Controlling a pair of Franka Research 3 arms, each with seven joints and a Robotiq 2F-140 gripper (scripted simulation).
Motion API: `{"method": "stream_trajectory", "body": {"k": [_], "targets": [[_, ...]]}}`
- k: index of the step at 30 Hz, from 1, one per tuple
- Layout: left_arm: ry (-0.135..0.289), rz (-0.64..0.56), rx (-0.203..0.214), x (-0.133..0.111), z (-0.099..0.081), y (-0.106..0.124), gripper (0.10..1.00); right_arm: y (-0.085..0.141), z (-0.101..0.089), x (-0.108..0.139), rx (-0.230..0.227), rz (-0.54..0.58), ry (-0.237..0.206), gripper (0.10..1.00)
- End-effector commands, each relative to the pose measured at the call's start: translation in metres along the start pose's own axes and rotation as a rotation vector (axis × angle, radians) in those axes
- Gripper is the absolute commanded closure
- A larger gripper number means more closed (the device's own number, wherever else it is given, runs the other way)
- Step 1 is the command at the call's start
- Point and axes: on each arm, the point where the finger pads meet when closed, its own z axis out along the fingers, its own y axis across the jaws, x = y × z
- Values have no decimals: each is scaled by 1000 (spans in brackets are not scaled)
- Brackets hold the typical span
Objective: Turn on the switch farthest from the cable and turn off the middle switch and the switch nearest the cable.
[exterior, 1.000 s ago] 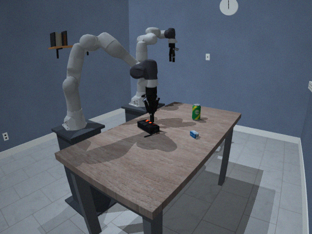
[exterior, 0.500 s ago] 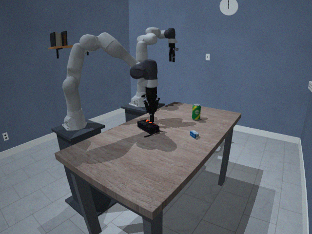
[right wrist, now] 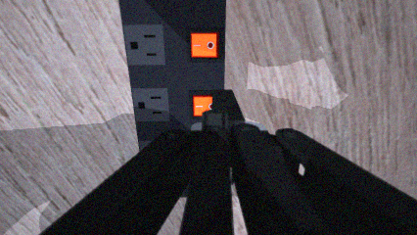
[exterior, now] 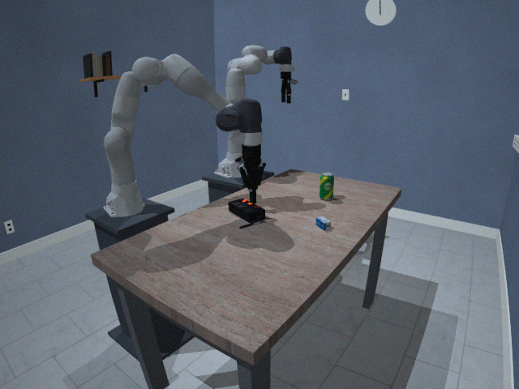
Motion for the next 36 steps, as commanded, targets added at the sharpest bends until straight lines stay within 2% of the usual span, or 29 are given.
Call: {"method": "stream_trajectory", "body": {"k": [1,17,36], "targets": [[0,0,0,0,0,0,98,-3,4,1,4,-4,3,999],[0,0,0,0,0,0,98,-3,1,1,4,-4,3,999],[0,0,0,0,0,0,98,-2,-52,1,4,-4,3,999]]}}
